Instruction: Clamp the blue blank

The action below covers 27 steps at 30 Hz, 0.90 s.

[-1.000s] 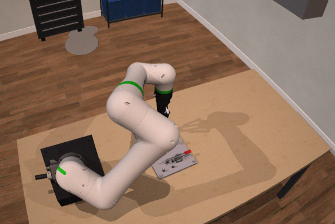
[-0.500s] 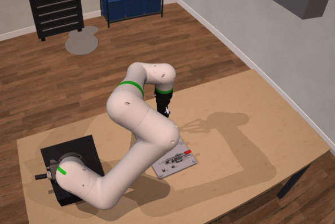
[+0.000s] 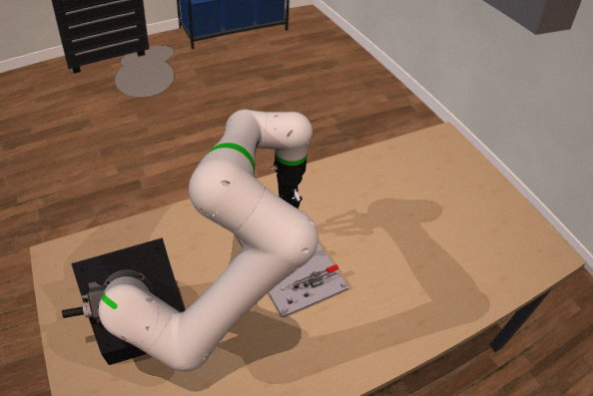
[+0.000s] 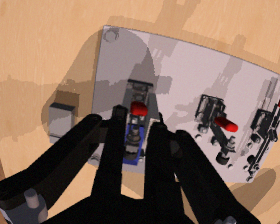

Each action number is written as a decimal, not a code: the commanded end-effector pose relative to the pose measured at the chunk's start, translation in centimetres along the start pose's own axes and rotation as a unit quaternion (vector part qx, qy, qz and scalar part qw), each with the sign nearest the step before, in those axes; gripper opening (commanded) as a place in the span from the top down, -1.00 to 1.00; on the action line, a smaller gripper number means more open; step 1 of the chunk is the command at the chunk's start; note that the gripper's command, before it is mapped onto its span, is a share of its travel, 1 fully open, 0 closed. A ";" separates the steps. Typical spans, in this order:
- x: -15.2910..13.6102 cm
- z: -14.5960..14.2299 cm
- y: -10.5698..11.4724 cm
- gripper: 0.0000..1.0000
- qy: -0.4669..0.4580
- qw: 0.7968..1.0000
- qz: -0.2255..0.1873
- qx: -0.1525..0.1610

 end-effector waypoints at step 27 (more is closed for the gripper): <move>1.3 0.1 -0.1 1.00 0.000 1.000 0.000 0.000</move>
Point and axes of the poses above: the point where the finger pads meet when closed, its own y axis back along the fingers, its own z axis across the jaws, x = y × z, the point moved 4 cm from there along y, back along the fingers, and after that the axes turned 4 degrees about y, right-handed, at the moved point
